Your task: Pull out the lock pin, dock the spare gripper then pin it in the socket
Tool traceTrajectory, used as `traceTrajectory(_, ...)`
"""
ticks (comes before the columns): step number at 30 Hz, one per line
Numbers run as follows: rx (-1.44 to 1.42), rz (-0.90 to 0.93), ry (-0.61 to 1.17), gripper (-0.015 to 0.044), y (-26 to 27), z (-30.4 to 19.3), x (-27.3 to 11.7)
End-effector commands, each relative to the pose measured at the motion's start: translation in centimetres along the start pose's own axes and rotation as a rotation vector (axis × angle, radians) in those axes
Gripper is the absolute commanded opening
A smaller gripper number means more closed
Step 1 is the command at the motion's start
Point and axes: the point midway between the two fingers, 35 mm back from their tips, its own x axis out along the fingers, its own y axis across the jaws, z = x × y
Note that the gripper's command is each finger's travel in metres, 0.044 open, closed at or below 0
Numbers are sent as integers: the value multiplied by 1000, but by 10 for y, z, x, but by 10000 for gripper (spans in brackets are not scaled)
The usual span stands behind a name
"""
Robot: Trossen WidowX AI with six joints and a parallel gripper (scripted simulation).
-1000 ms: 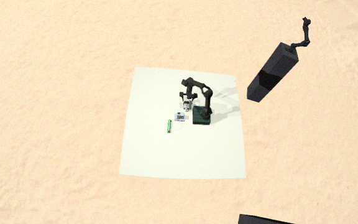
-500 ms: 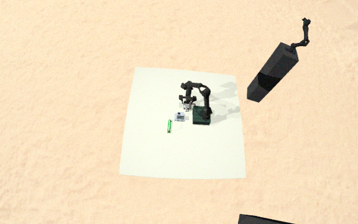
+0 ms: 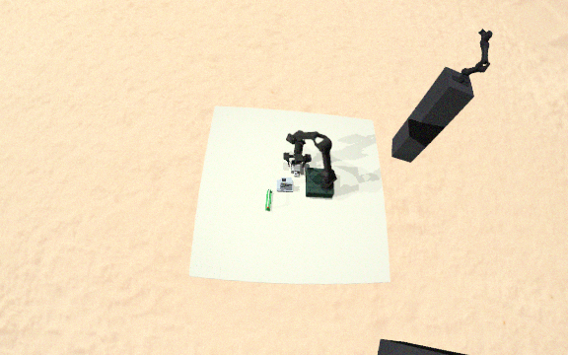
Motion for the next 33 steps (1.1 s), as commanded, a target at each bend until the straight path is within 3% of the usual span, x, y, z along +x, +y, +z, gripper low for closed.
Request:
traceTrajectory(1,2,0,-8,440,1,-3,9)
traceTrajectory(20,2,0,-9,440,2,-13,30)
traceTrajectory(27,2,0,-9,256,2,-13,30)
traceTrajectory(33,2,0,-9,216,2,-13,30)
